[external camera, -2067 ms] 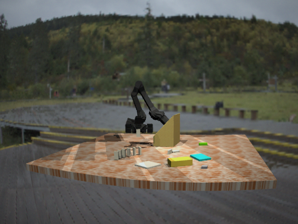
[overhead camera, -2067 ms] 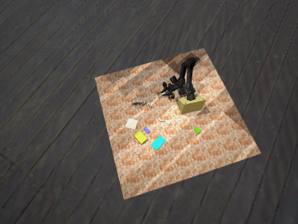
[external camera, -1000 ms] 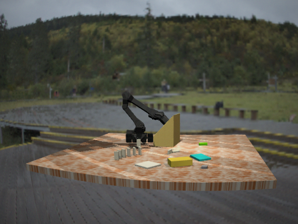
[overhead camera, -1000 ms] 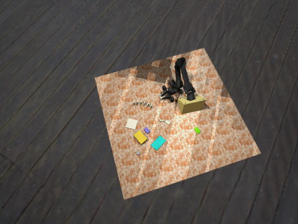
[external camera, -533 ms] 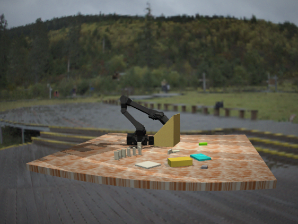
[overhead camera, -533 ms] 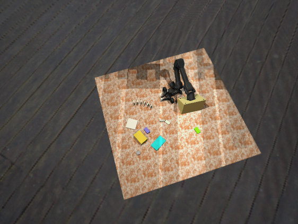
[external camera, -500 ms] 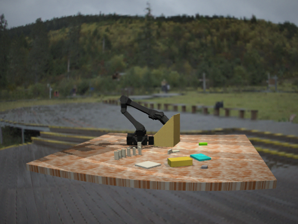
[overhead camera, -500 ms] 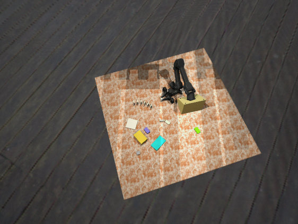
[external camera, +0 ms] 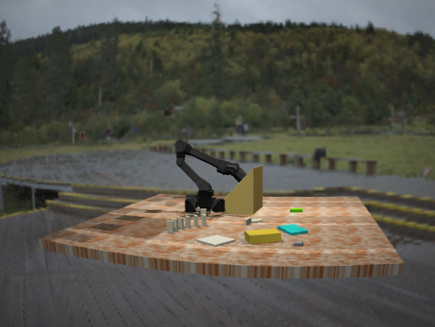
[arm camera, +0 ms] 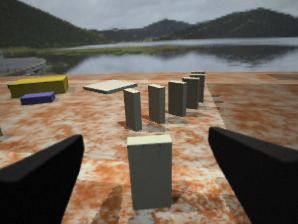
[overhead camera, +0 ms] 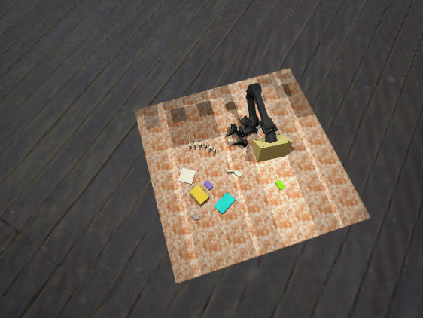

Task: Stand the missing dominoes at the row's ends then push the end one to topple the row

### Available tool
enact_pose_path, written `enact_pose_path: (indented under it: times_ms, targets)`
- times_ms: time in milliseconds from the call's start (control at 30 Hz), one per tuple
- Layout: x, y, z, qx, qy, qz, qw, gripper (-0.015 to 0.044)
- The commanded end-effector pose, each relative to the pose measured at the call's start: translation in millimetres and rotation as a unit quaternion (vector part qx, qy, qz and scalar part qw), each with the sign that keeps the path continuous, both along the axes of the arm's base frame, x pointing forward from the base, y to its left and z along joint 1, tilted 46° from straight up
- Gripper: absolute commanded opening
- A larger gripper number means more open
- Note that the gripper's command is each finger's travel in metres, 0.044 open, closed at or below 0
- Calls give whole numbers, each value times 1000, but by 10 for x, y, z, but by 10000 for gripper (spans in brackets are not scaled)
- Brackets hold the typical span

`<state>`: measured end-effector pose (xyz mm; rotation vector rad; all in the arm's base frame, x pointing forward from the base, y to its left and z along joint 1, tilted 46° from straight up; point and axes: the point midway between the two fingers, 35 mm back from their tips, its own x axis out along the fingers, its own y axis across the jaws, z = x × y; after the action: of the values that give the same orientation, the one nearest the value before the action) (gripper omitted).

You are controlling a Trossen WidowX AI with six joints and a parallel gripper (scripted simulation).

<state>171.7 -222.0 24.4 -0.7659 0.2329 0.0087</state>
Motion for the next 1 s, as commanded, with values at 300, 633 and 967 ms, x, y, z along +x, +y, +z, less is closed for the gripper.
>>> enact_pose_path:
  times_ms: [300,633,967]
  targets:
    - [99,344,345,0,0,0,1000,440]
    - [237,311,291,40,27,-4,999,440]
    - [879,190,153,148,199,-81,965,440]
